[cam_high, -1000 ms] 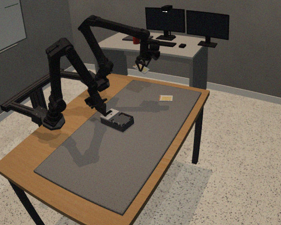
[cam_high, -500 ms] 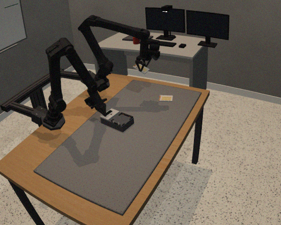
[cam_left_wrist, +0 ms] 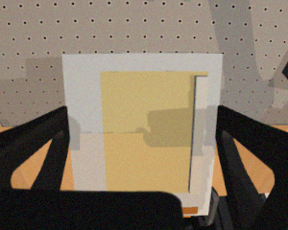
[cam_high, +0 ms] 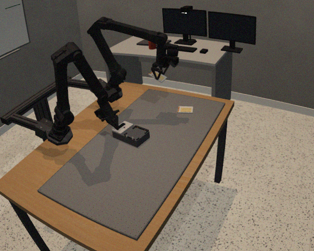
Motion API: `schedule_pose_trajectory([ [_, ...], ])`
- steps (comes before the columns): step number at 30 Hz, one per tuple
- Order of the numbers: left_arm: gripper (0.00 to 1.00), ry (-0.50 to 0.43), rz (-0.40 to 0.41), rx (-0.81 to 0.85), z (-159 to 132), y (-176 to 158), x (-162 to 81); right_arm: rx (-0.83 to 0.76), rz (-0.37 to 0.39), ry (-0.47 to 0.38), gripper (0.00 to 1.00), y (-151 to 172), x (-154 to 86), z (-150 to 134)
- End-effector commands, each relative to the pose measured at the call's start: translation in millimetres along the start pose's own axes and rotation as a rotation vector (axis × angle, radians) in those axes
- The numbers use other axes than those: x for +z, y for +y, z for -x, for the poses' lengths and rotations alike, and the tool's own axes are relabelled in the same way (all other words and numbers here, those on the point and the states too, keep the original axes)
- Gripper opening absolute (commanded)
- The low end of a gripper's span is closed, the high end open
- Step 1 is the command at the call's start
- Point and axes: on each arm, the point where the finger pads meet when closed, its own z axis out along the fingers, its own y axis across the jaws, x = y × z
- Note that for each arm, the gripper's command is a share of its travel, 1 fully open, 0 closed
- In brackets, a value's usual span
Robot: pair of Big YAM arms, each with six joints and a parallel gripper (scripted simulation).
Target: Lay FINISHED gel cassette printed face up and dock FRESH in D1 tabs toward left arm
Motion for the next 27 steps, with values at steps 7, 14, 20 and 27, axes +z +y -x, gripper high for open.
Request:
schedule_pose_trajectory([
  [7, 0.00, -0.053, 0.015, 0.000, 17.8, 6.8, -24.5, -0.039, 0.046, -0.044, 0.00, 23.8, 15.3, 27.5],
  [14, 0.00, -0.053, 0.015, 0.000, 17.8, 6.8, -24.5, -0.039, 0.046, -0.044, 0.00, 25.7, 16.3, 29.1],
  [20, 0.00, -0.053, 0.015, 0.000, 17.8, 6.8, -24.5, -0.039, 0.046, -0.044, 0.00, 27.3, 17.2, 30.5],
  [27, 0.00, -0.053, 0.015, 0.000, 17.8, 6.8, -24.5, -0.039, 0.046, -0.044, 0.00, 29.0, 18.2, 31.9],
])
